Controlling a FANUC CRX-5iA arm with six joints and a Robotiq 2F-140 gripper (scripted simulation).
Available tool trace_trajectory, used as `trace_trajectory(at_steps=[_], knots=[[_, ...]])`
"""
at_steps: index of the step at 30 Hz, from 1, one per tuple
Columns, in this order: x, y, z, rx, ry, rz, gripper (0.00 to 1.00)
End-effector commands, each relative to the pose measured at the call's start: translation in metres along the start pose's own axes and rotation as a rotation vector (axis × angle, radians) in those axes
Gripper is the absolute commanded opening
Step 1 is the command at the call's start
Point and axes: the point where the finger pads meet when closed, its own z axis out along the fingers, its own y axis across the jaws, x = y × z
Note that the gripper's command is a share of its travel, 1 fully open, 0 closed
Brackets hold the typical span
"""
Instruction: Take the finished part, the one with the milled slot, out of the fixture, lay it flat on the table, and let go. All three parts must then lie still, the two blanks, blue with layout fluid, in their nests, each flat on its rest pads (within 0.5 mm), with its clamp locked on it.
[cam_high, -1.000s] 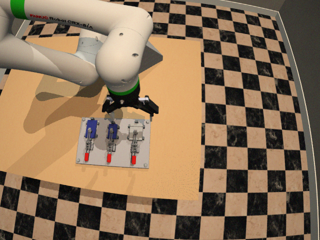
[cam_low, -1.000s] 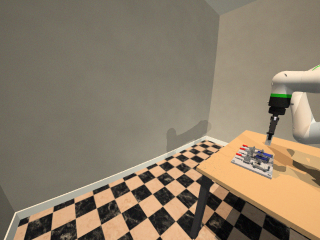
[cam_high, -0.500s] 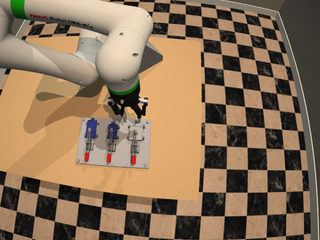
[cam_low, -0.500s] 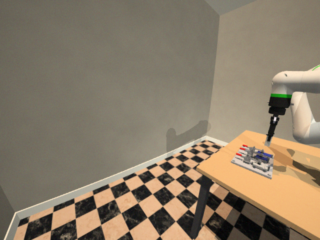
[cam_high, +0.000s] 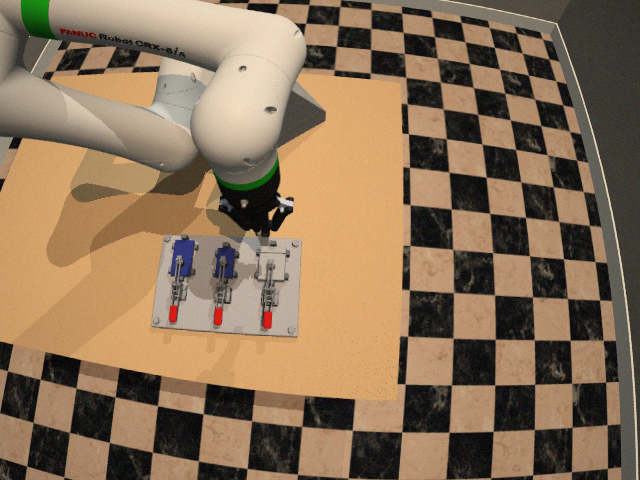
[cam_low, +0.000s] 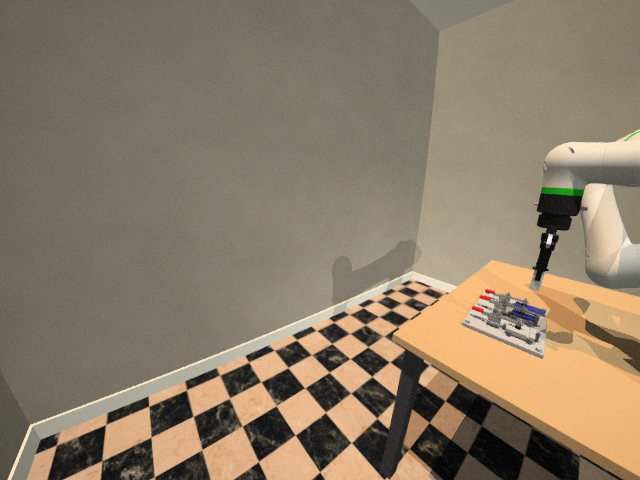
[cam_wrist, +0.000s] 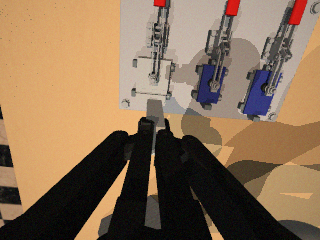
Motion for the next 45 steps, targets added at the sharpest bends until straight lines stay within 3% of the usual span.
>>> trace_trajectory(at_steps=[1,41,42,45], knots=[[0.0001,-0.0001,-0.0002,0.000,0.000,0.000,0.00],[0.0001,-0.0001,-0.0002,0.000,0.000,0.000,0.00],[0.0001,-0.0001,-0.0002,0.000,0.000,0.000,0.58],[0.0001,-0.0001,-0.0002,0.000,0.000,0.000,0.58]])
